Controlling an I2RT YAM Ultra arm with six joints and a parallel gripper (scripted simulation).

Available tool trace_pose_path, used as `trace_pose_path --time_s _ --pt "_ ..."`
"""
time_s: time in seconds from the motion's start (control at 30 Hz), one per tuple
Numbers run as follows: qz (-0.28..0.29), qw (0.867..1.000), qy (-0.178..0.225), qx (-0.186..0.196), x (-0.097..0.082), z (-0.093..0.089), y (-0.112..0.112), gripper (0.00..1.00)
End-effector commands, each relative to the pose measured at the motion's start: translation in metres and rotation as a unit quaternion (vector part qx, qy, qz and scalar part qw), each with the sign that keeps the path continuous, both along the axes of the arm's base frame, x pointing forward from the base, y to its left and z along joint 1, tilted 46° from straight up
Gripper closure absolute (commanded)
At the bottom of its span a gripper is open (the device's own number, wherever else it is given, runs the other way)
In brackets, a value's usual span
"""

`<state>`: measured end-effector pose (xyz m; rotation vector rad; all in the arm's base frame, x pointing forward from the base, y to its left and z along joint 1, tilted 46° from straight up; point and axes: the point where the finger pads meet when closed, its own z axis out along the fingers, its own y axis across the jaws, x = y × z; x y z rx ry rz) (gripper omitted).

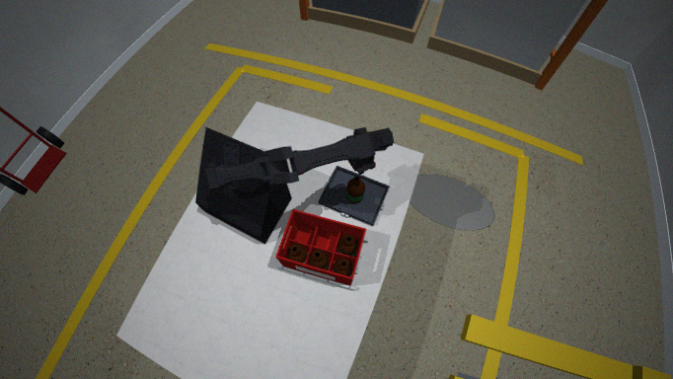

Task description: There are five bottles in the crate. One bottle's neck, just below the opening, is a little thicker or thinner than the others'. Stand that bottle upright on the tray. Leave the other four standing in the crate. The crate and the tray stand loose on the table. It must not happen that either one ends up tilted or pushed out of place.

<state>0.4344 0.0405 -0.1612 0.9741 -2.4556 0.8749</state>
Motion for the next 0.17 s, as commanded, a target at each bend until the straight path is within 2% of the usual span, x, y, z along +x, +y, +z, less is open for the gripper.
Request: trace_pose_path --time_s 0.0,0.13 --pt "0.011 1.0 -0.003 0.005 0.0014 -0.0006 0.0152 1.0" --pt "0.011 1.0 -0.003 0.005 0.0014 -0.0006 0.0152 1.0"
